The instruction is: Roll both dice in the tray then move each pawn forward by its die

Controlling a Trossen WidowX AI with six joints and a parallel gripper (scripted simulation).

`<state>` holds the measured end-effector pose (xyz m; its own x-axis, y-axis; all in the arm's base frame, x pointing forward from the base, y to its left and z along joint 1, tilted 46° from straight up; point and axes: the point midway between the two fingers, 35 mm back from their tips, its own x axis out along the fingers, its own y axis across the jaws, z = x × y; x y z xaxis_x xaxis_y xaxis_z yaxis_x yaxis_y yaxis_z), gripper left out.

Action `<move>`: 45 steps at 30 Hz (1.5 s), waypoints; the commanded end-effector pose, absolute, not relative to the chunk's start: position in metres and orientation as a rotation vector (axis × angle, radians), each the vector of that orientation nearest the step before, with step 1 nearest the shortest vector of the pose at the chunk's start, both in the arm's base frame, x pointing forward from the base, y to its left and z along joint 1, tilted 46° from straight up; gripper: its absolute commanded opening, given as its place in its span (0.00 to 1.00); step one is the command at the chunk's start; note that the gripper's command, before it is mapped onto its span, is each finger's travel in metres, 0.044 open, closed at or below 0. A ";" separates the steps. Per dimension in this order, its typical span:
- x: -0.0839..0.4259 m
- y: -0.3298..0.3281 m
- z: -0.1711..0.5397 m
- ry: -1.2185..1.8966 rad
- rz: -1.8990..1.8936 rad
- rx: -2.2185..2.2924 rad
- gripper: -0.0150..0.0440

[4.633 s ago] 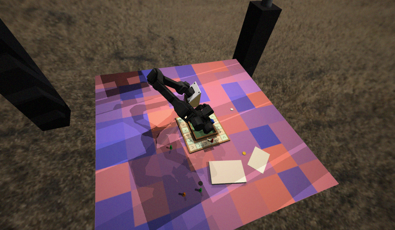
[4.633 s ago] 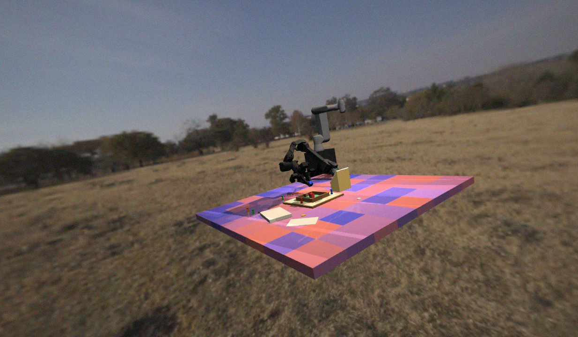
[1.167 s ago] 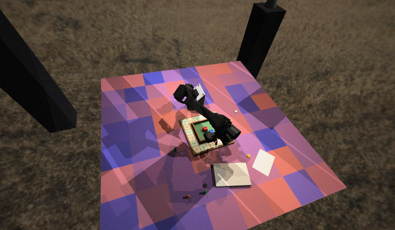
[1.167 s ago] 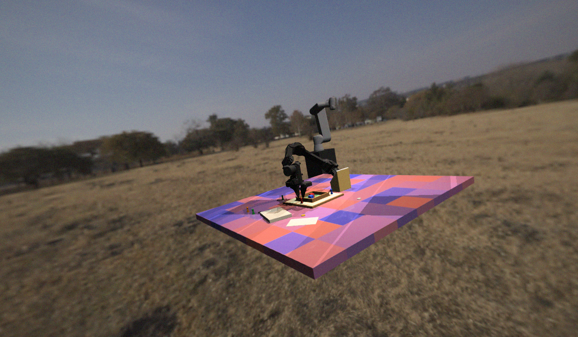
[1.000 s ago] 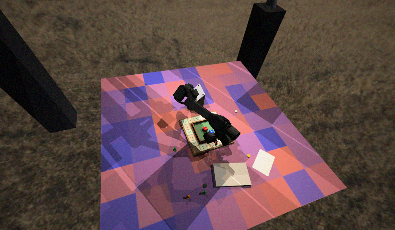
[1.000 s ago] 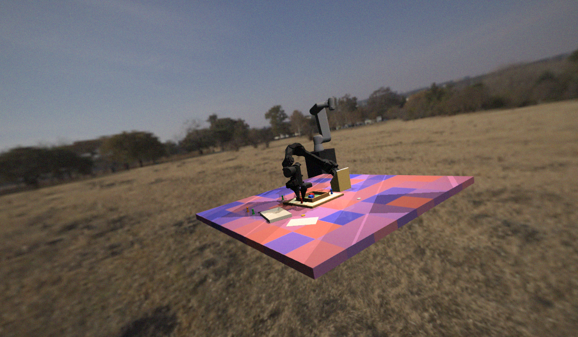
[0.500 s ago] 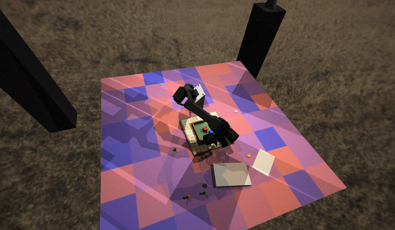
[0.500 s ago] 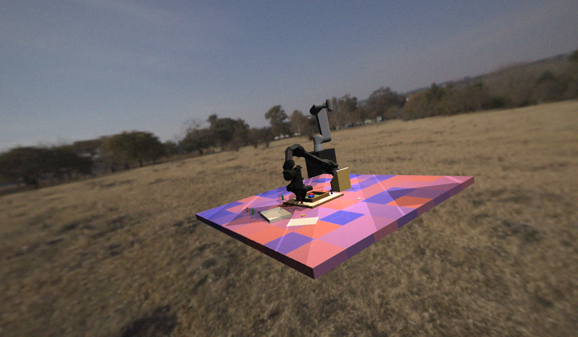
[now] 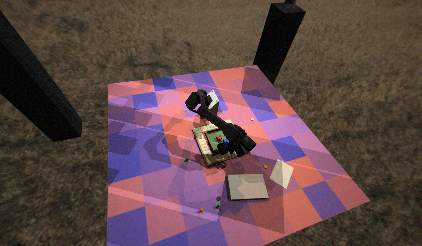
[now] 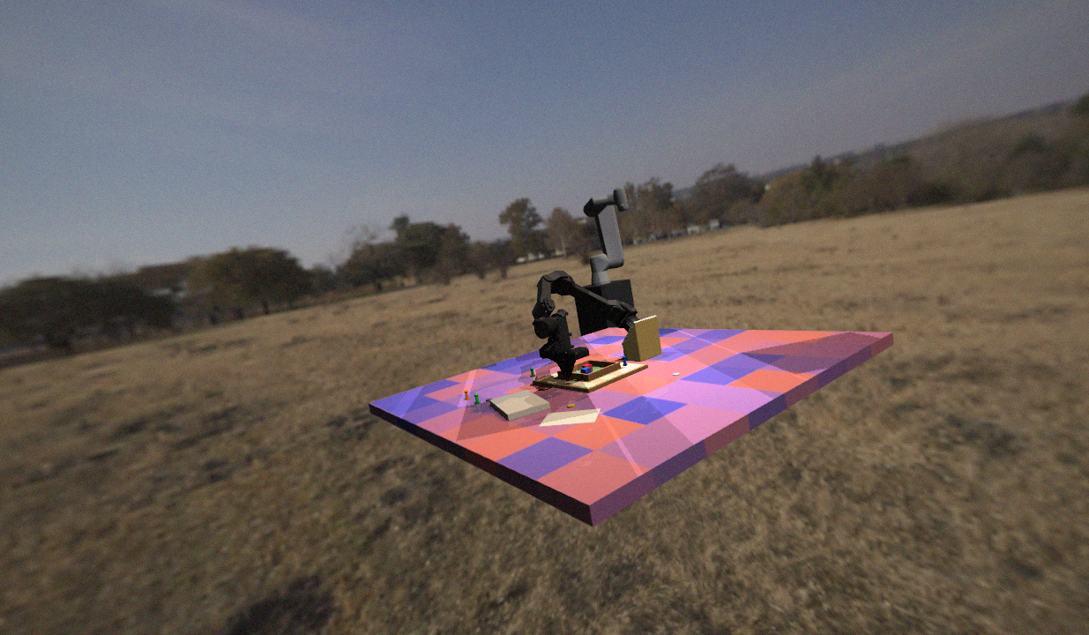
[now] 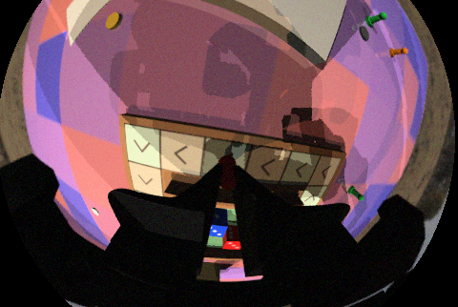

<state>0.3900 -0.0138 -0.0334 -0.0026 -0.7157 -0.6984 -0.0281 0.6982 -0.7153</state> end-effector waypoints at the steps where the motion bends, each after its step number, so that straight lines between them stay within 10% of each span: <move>1: 0.395 0.004 -0.020 1.478 -0.600 -0.626 0.25; 22: 0.390 0.072 0.045 1.494 -0.601 -0.640 0.25; 45: 0.340 0.080 -0.071 1.494 -0.599 -0.638 0.25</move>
